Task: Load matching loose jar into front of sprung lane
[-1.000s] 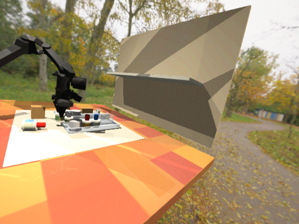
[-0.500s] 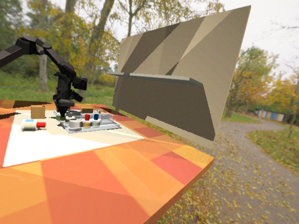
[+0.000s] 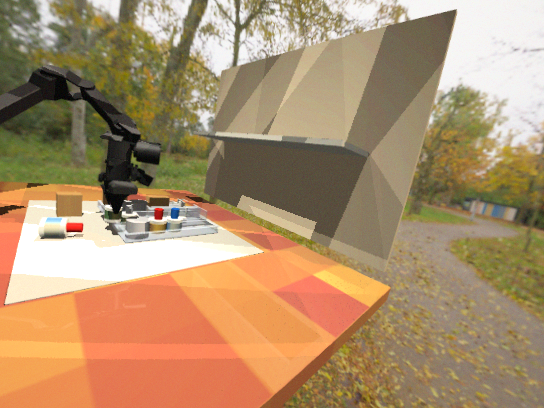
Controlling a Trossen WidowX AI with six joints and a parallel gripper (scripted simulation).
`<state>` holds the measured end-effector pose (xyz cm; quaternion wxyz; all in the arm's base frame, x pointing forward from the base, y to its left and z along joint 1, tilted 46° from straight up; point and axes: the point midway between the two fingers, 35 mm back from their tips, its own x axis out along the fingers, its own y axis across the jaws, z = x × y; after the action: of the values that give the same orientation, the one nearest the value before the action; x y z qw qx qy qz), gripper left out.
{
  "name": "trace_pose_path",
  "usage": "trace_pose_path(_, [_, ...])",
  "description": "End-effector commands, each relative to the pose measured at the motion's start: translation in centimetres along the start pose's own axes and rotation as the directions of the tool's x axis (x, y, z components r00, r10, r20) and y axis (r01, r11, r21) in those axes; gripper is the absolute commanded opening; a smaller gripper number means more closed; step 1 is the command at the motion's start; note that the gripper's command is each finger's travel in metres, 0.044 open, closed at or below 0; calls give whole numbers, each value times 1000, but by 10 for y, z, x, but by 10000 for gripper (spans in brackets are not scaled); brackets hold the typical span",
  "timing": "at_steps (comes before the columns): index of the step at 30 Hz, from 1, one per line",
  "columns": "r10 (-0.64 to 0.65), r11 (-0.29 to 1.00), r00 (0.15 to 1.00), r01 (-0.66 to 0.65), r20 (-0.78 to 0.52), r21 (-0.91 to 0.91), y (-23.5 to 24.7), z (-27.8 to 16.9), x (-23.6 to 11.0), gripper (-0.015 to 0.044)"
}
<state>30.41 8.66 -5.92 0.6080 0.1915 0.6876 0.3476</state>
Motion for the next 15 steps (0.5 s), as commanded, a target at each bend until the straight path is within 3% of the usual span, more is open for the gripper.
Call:
trace_pose_path(1, [0, 1000, 1000, 0, 23, -13, 0, 11, -3, 0])
trace_pose_path(15, [0, 1000, 1000, 0, 23, -14, 1, 16, -4, 0])
